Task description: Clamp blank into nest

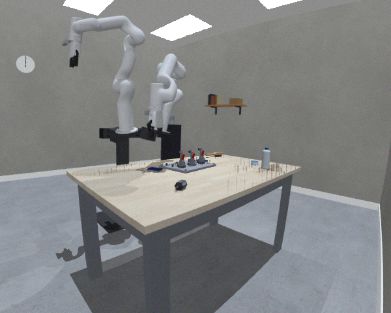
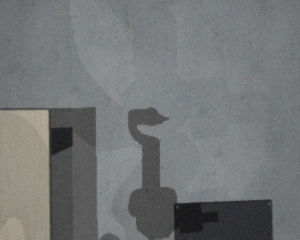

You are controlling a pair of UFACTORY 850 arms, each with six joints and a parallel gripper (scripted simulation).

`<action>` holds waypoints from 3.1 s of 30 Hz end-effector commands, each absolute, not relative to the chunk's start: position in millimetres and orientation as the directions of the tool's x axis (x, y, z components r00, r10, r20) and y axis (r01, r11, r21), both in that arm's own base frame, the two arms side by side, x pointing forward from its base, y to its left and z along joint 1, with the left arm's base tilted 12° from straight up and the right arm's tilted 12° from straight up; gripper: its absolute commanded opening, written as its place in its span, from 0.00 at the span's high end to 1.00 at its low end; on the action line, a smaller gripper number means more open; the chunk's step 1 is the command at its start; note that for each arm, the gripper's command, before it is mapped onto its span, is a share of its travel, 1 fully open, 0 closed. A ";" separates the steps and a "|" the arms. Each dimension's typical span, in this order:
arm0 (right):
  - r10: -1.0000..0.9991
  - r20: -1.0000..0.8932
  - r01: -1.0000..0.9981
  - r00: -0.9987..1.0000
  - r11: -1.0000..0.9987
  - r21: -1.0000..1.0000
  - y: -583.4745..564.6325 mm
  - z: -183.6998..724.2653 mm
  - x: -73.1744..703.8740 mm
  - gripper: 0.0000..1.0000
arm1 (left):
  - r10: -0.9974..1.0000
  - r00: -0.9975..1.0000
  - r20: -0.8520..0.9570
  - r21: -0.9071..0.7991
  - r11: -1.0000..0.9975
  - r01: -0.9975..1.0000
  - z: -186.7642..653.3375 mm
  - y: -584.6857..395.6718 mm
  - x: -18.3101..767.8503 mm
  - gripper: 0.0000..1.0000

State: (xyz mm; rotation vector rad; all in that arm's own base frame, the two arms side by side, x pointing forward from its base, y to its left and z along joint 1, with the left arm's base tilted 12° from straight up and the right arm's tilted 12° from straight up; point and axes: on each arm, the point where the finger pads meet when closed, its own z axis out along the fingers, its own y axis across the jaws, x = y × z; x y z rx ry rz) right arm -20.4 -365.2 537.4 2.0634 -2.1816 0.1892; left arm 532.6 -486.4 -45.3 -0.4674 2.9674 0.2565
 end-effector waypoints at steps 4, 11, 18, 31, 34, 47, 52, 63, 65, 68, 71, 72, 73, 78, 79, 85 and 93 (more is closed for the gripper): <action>-0.981 0.184 -0.998 -0.055 0.056 0.000 -365.5 538.3 -20.4 0.00 | -0.352 -0.921 -0.167 0.135 0.917 -0.375 -43.8 -487.6 533.4 0.00; -0.981 0.184 -0.998 -0.055 0.056 0.000 -365.5 538.3 -20.4 0.00 | -0.352 -0.921 -0.167 0.135 0.917 -0.375 -43.8 -487.6 533.4 0.00; -0.981 0.184 -0.998 -0.055 0.056 0.000 -365.5 538.3 -20.4 0.00 | -0.352 -0.921 -0.167 0.135 0.917 -0.375 -43.8 -487.6 533.4 0.00; -0.981 0.184 -0.998 -0.055 0.056 0.000 -365.5 538.3 -20.4 0.00 | -0.352 -0.921 -0.167 0.135 0.917 -0.375 -43.8 -487.6 533.4 0.00; -0.981 0.184 -0.998 -0.055 0.056 0.000 -365.5 538.3 -20.4 0.00 | -0.352 -0.921 -0.167 0.135 0.917 -0.375 -43.8 -487.6 533.4 0.00; -0.981 0.184 -0.998 -0.055 0.056 0.000 -365.5 538.3 -20.4 0.00 | -0.352 -0.921 -0.167 0.135 0.917 -0.375 -43.8 -487.6 533.4 0.00; -0.981 0.184 -0.998 -0.055 0.056 0.000 -365.5 538.3 -20.4 0.00 | -0.352 -0.921 -0.167 0.135 0.917 -0.375 -43.8 -487.6 533.4 0.00; -0.981 0.184 -0.998 -0.055 0.056 0.000 -365.5 538.3 -20.4 0.00 | -0.352 -0.921 -0.167 0.135 0.917 -0.375 -44.6 -487.5 533.5 0.00; -0.981 0.184 -0.998 -0.055 0.056 0.000 -365.5 538.3 -20.4 0.00 | -0.352 -0.921 -0.167 0.135 0.917 -0.375 -45.4 -487.3 533.6 0.00; -0.981 0.184 -0.998 -0.055 0.056 0.000 -365.5 538.3 -20.4 0.00 | -0.352 -0.921 -0.167 0.135 0.917 -0.375 -47.5 -486.9 533.8 0.00; -0.981 0.184 -0.998 -0.055 0.056 0.000 -365.5 538.3 -20.4 0.00 | -0.352 -0.921 -0.167 0.135 0.917 -0.375 -50.6 -486.3 534.1 0.00; -0.981 0.184 -0.998 -0.055 0.056 0.000 -365.5 538.3 -20.4 0.00 | -0.352 -0.921 -0.167 0.135 0.917 -0.375 -50.6 -486.3 534.1 0.00; -0.981 0.184 -0.998 -0.055 0.056 0.000 -365.5 538.3 -20.4 0.00 | -0.352 -0.921 -0.167 0.135 0.917 -0.375 -50.6 -486.3 534.1 0.00; -0.981 0.184 -0.998 -0.055 0.056 0.000 -365.5 538.3 -20.4 0.00 | -0.352 -0.921 -0.167 0.135 0.917 -0.375 -58.3 -484.8 535.0 0.00; -0.981 0.184 -0.998 -0.055 0.056 0.000 -365.5 538.3 -20.4 0.00 | -0.352 -0.921 -0.167 0.135 0.917 -0.375 -60.2 -484.5 535.2 0.00; -0.981 0.184 -0.998 -0.055 0.056 0.000 -365.5 538.3 -20.4 0.00 | -0.352 -0.921 -0.167 0.135 0.917 -0.375 -74.2 -481.8 536.7 0.00; -0.981 0.184 -0.998 -0.055 0.056 0.000 -365.5 538.3 -20.4 0.00 | -0.352 -0.921 -0.167 0.135 0.917 -0.375 -91.7 -478.4 538.6 0.00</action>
